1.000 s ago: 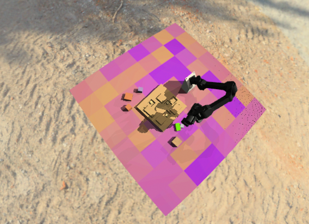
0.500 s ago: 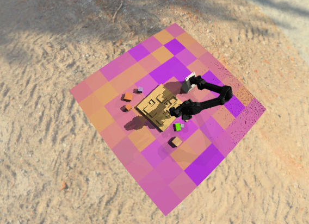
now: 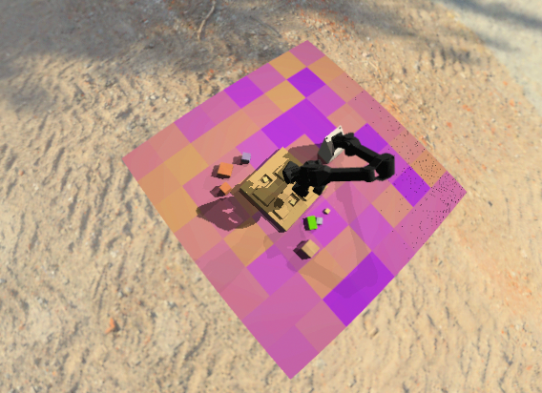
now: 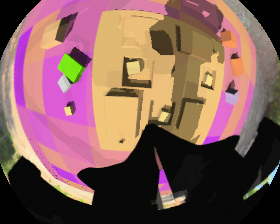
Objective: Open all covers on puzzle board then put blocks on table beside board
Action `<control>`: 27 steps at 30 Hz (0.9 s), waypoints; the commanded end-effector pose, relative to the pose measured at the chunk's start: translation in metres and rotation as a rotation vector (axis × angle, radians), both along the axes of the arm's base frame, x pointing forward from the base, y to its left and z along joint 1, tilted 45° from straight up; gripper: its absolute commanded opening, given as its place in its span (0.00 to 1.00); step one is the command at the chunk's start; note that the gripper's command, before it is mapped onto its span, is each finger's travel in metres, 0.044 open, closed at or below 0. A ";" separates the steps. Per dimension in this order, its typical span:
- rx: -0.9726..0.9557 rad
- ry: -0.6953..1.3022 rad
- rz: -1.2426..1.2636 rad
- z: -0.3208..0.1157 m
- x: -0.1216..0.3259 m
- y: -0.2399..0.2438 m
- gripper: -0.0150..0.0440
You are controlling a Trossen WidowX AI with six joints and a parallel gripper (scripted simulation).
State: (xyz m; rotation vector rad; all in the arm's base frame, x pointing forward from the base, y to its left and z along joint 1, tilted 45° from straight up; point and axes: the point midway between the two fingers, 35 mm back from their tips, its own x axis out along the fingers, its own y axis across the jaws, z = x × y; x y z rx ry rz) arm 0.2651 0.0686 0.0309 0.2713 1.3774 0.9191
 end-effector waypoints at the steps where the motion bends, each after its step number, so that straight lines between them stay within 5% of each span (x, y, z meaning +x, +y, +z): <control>1: -0.012 0.148 -0.152 -0.018 -0.002 -0.018 0.25; 8: -0.009 0.232 -0.236 -0.032 -0.005 -0.032 0.25; 23: 0.102 -0.773 0.791 -0.035 -0.004 -0.035 0.25; 27: 0.107 -0.819 0.837 -0.035 -0.004 -0.035 0.25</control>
